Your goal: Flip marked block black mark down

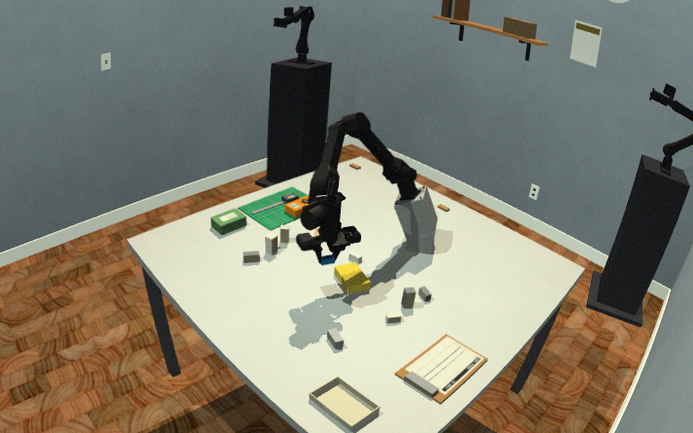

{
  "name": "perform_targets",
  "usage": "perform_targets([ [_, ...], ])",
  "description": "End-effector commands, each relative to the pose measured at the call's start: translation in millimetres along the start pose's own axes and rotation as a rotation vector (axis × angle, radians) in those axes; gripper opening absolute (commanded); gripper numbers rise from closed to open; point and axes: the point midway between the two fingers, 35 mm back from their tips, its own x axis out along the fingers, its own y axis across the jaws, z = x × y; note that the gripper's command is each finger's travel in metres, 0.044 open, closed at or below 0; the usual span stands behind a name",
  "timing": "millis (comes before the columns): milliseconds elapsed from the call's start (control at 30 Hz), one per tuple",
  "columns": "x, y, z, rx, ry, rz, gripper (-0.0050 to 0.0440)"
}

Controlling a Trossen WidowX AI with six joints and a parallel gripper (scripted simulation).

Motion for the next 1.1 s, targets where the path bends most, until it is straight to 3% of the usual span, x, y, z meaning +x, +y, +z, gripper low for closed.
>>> perform_targets([
  [0, -2.8, -21.6, -5.0, 0.007, -0.006, -0.008, -0.0050],
  [567, -4.0, -81.4, -23.2, 0.008, -0.005, -0.012, -0.0050],
  [1067, -2.5, -88.8, -25.5, 0.009, -0.003, -0.014, -0.0050],
])
